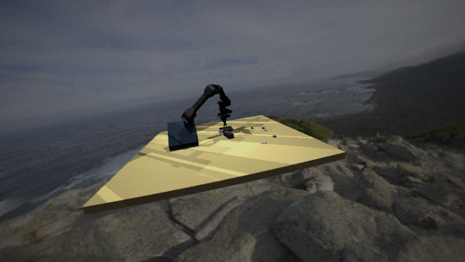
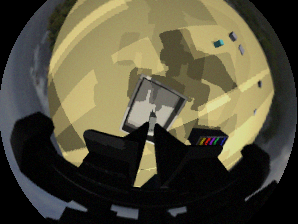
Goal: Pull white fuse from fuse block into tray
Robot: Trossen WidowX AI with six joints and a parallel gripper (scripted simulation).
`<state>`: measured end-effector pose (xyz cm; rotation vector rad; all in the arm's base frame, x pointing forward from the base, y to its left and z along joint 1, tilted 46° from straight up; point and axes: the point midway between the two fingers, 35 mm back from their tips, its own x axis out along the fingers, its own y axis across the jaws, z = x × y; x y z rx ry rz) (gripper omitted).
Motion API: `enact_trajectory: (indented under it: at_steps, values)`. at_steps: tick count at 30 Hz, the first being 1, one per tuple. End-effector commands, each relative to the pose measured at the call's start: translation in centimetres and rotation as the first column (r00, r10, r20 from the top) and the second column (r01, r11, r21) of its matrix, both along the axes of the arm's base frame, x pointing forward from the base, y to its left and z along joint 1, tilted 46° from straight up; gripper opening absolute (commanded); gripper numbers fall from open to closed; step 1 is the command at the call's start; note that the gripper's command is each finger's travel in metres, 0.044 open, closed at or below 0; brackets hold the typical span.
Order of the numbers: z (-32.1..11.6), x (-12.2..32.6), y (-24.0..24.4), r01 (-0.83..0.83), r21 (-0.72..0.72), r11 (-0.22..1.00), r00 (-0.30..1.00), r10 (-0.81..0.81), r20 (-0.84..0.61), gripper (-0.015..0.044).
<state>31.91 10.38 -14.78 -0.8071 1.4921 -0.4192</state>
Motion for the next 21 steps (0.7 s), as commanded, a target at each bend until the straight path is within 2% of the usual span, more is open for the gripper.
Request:
enact_trajectory:
  at_steps: [1,10,21]
  values:
    - [-0.57,-0.14,-0.58,-0.005,-0.008,1.000,1.000,0.005,-0.009,0.0000]
    - [-1.27,-0.11,-1.34,-0.005,-0.009,1.000,1.000,0.005,-0.009,0.0000]
    - [-1.01,0.03,-1.11,0.001,-0.003,1.000,1.000,-0.001,-0.001,0.0289]
